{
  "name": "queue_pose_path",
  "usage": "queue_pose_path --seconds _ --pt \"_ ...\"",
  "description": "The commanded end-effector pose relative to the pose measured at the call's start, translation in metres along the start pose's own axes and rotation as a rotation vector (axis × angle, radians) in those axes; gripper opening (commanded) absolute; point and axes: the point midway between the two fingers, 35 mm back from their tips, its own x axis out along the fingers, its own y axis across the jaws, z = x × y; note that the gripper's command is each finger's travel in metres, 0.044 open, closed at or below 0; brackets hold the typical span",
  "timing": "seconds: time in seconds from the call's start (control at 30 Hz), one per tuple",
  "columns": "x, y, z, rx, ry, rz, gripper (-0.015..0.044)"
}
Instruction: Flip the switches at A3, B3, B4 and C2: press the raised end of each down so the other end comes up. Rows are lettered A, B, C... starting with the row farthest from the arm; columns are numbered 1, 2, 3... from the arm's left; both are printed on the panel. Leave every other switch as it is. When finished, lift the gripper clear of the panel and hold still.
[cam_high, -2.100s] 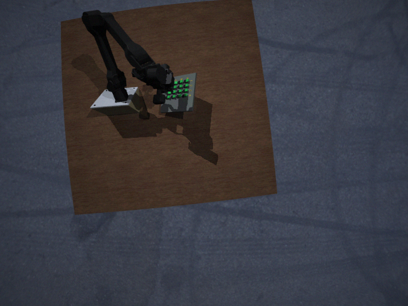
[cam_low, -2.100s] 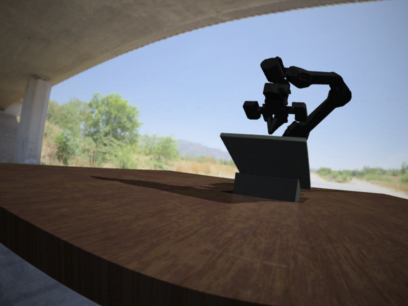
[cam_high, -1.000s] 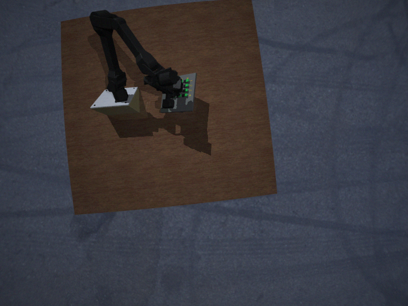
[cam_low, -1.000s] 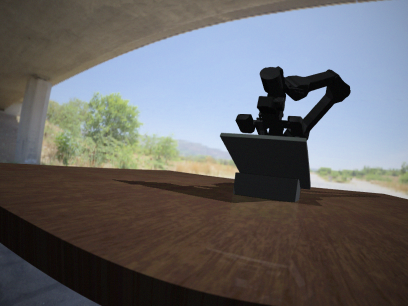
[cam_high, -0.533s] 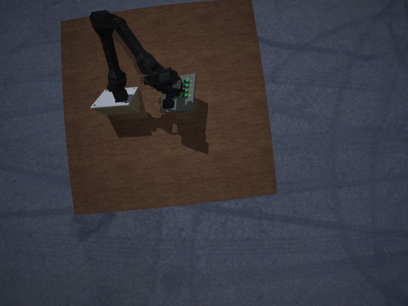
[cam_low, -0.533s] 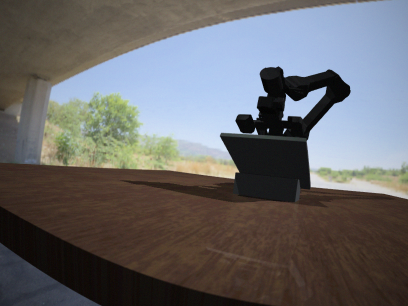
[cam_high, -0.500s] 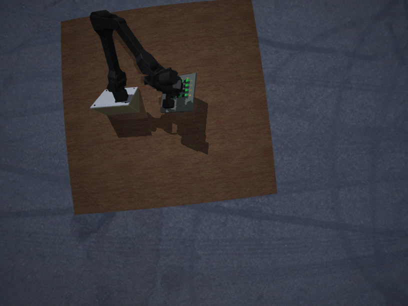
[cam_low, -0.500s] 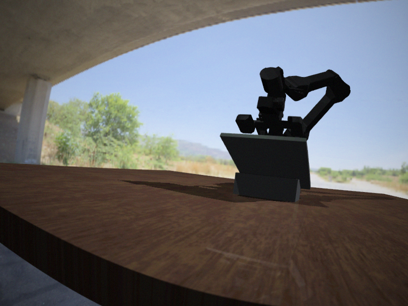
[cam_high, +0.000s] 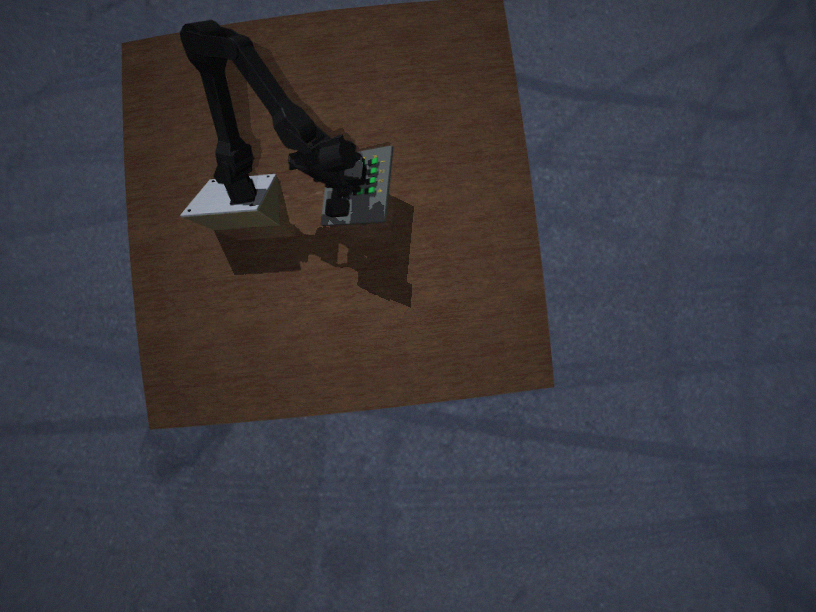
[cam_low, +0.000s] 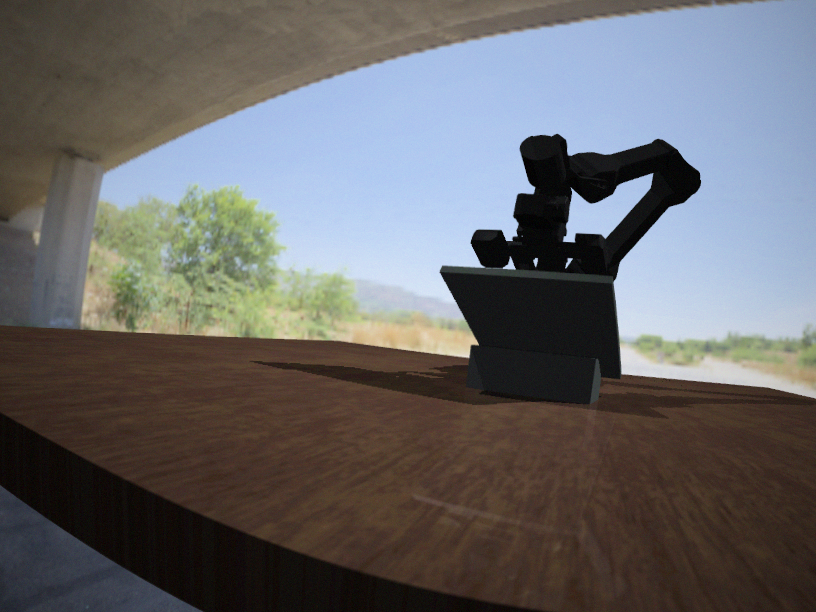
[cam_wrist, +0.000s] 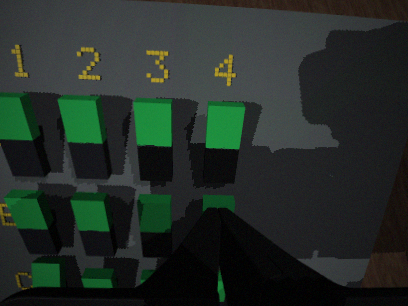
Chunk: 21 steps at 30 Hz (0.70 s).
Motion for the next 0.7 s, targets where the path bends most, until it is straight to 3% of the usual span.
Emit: queue_pose_path --seconds 0.0,0.67 --pt "0.0006 -0.0005 0.0002 0.003 -0.001 -0.003 0.0000" --pt "0.0001 -0.0002 0.0001 0.000 0.000 0.000 0.0000"
